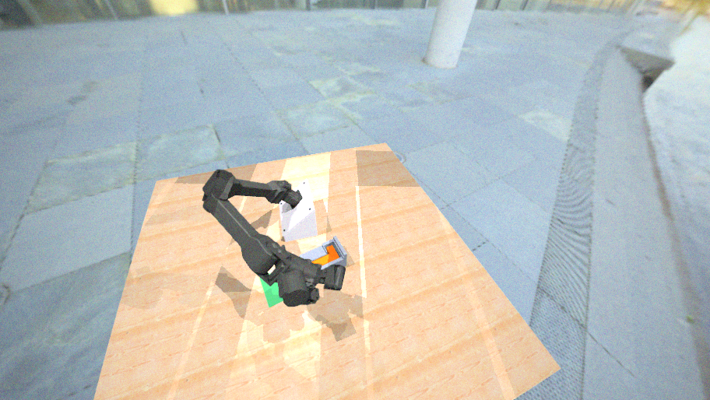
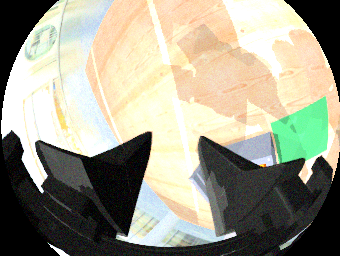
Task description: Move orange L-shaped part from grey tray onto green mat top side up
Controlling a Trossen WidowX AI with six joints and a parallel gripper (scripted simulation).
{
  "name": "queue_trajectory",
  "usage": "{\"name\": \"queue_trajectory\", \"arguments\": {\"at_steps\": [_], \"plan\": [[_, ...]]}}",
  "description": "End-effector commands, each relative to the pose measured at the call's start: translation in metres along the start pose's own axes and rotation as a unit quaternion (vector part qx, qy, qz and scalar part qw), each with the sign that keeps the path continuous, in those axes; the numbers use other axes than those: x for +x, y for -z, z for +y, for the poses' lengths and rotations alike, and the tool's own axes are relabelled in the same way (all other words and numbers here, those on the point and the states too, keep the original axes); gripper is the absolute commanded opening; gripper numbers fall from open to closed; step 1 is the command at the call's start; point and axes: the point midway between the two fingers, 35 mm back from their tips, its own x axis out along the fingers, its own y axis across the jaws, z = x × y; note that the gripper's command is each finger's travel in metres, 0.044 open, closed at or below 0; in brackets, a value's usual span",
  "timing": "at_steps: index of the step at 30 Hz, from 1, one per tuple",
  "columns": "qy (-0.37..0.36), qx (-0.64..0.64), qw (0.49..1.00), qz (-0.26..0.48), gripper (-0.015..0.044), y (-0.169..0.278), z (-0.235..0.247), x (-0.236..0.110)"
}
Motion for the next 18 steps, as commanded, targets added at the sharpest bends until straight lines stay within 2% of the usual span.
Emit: {"name": "queue_trajectory", "arguments": {"at_steps": [1, 5, 9, 11, 18], "plan": [[0.106, -0.106, 0.988, 0.023, 0.018, 0.064, 0.002, 0.02], [0.215, -0.229, 0.949, 0.024, 0.018, 0.122, -0.006, 0.027], [0.312, -0.347, 0.885, 0.005, 0.018, 0.164, -0.018, 0.025], [0.327, -0.366, 0.871, 0.0, 0.018, 0.17, -0.021, 0.024], [0.327, -0.366, 0.871, 0.0, 0.018, 0.168, -0.025, 0.031]]}}
